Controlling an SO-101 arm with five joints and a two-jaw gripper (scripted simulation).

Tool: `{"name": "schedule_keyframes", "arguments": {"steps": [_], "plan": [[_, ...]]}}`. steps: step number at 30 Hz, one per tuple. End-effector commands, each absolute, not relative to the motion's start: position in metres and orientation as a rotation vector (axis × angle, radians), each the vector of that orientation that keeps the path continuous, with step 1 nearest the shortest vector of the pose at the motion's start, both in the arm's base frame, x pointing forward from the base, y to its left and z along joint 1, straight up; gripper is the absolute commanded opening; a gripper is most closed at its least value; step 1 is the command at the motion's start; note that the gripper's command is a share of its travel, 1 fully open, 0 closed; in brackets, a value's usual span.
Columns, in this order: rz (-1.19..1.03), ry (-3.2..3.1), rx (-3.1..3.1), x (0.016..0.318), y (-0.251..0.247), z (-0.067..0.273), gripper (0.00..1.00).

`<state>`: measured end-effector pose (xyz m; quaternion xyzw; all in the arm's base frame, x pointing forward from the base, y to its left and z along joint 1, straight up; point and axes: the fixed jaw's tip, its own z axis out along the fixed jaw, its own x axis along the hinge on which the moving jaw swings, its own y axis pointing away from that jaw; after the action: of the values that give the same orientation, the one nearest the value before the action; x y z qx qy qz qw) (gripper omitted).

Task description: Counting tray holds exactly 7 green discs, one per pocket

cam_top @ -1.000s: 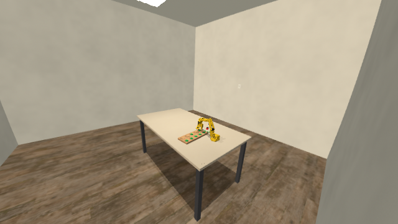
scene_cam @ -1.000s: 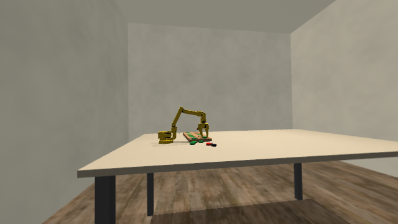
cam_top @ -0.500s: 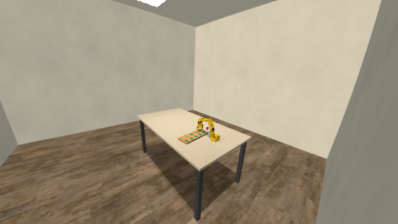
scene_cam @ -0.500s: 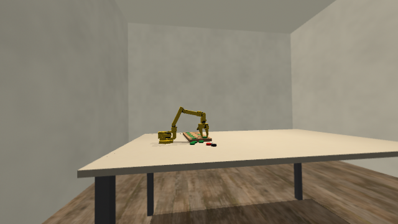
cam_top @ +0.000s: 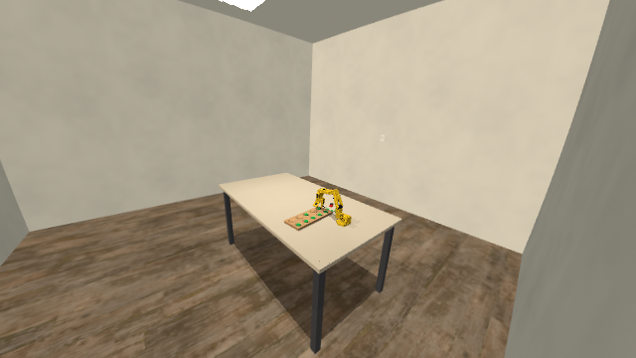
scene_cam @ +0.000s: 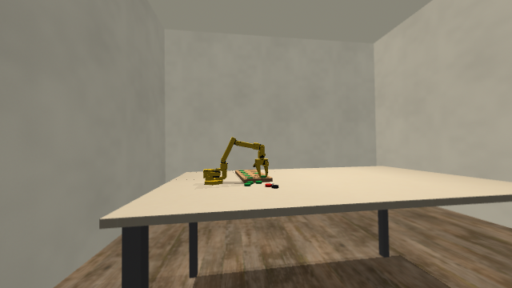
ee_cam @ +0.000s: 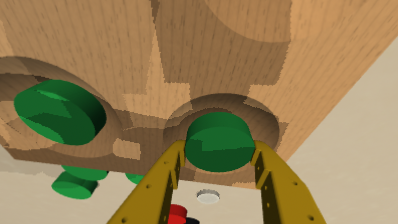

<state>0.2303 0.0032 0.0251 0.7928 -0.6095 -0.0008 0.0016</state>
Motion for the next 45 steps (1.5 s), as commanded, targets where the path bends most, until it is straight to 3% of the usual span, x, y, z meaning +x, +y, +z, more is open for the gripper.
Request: {"name": "schedule_keyframes", "arguments": {"steps": [1,9,19,45], "plan": [[0.104,-1.947,2.530,0.241,0.004,0.040,0.00],[0.104,-1.947,2.530,0.241,0.004,0.040,0.02],[0.104,-1.947,2.530,0.241,0.004,0.040,0.26],[0.104,-1.947,2.530,0.236,0.003,0.068,0.27]]}}
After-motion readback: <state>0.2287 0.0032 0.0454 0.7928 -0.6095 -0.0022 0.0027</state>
